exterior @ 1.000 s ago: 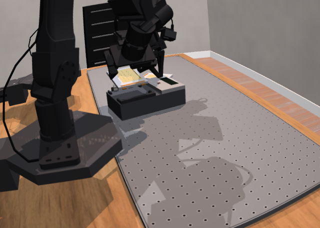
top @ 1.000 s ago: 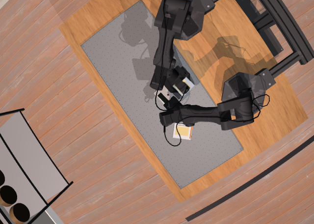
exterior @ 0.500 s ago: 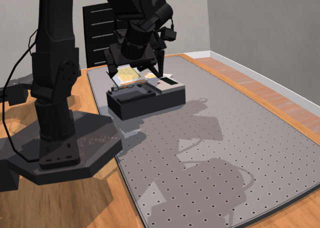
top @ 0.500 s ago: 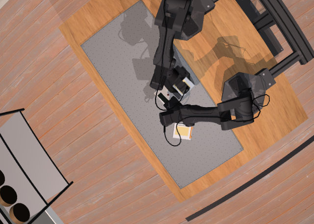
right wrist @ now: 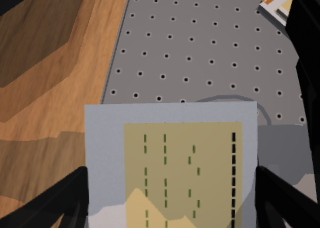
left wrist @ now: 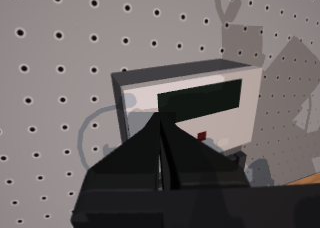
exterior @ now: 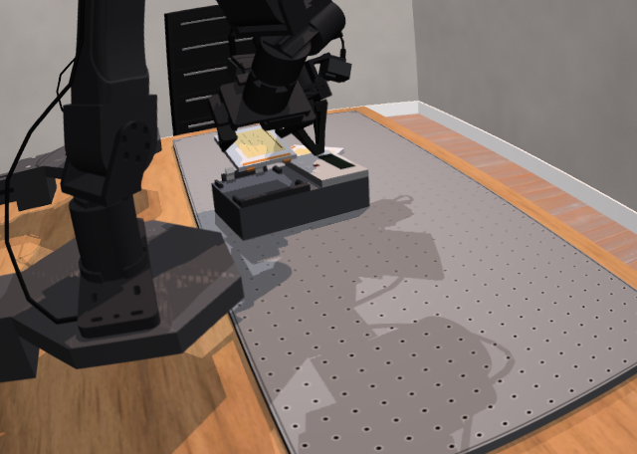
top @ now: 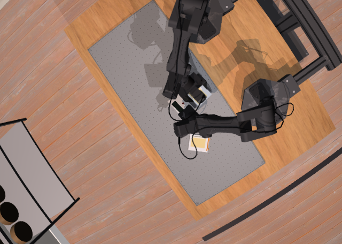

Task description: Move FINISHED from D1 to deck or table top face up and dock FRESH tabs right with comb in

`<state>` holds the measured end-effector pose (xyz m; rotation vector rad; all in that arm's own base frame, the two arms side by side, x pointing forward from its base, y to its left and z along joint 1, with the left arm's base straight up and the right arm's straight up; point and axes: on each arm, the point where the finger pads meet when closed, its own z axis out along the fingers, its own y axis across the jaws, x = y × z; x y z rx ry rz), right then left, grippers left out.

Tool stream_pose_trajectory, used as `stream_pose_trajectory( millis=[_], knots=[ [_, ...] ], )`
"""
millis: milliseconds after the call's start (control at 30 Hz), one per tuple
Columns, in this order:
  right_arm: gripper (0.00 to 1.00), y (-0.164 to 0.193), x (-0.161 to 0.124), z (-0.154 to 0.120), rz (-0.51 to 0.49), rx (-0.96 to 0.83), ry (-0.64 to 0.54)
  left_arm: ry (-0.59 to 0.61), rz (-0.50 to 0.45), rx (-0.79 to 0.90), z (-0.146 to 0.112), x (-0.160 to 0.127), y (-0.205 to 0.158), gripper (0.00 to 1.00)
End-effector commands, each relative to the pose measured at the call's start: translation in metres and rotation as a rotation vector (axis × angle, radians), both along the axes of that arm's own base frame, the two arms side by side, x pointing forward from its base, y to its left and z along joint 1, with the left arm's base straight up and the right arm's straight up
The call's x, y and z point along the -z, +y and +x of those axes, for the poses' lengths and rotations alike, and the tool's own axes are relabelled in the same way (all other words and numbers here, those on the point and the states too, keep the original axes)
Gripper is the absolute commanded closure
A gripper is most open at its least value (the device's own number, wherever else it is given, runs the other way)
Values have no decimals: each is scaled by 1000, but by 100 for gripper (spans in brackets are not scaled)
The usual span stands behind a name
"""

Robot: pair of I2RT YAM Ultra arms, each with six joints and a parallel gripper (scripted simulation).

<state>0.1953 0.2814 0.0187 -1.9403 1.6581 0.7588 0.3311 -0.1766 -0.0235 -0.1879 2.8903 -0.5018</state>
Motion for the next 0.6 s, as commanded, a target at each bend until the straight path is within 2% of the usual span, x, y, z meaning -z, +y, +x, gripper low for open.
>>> stream_pose_trajectory(
  millis=[0, 567],
  knots=[
    [100, 8, -20, 13, 12, -1, -13, 174, 147, -18, -48, 51, 33, 100],
    [100, 2, -4, 2, 12, -1, -13, 174, 147, -18, -48, 51, 33, 100]
  ],
)
